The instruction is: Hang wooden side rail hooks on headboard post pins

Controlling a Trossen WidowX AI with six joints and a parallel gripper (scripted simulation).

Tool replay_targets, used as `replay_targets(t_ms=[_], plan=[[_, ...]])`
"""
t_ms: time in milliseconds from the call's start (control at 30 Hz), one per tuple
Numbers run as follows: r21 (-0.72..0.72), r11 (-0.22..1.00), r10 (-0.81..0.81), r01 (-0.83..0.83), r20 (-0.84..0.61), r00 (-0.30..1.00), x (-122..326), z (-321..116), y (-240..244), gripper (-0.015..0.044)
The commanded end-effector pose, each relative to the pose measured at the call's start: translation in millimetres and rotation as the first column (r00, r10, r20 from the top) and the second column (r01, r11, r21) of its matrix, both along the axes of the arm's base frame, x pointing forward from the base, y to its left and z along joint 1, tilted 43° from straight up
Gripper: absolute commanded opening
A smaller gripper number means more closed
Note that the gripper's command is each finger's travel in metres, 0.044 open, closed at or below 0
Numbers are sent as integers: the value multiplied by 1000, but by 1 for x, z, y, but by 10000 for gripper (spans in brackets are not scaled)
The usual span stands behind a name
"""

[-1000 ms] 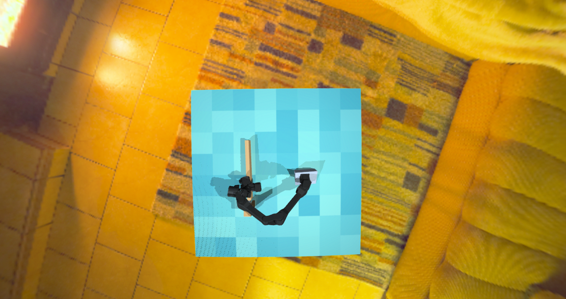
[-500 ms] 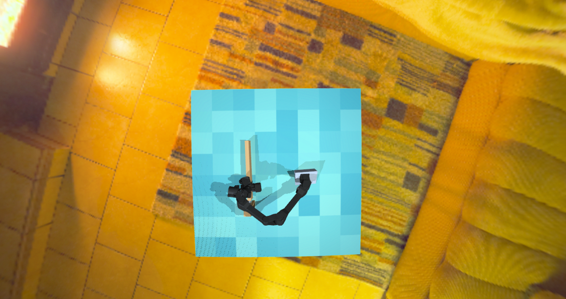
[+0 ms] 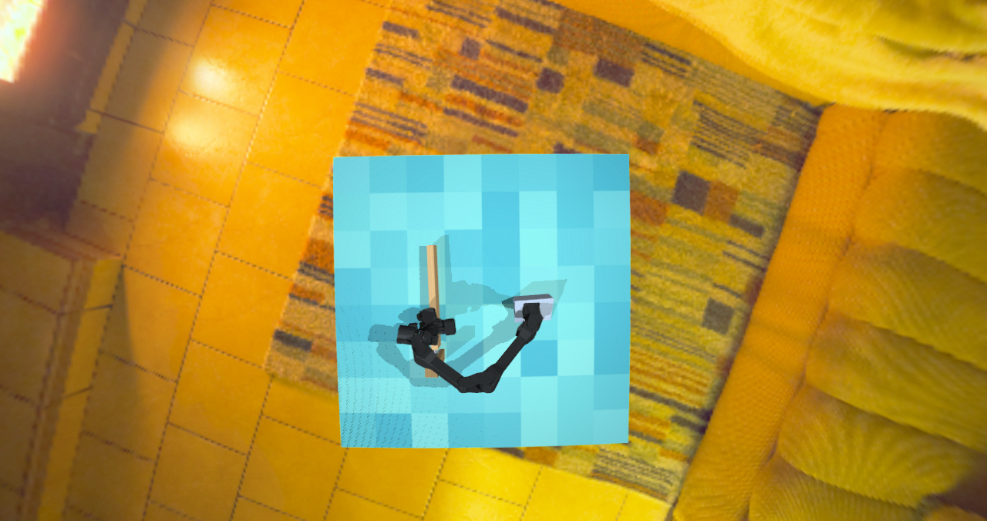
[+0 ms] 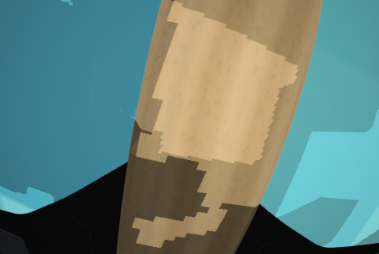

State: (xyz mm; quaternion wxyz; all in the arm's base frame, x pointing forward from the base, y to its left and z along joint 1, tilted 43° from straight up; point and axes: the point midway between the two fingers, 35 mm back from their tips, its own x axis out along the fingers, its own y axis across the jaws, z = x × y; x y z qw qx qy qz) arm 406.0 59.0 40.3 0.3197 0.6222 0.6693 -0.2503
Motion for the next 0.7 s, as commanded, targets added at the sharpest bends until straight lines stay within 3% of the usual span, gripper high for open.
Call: replay_targets(t_ms=[0, 667], plan=[[6, 1000, -4, 4, 12, 1000, 2, 5, 0, 0], [6, 1000, -4, 4, 12, 1000, 2, 7, 1, 0]])
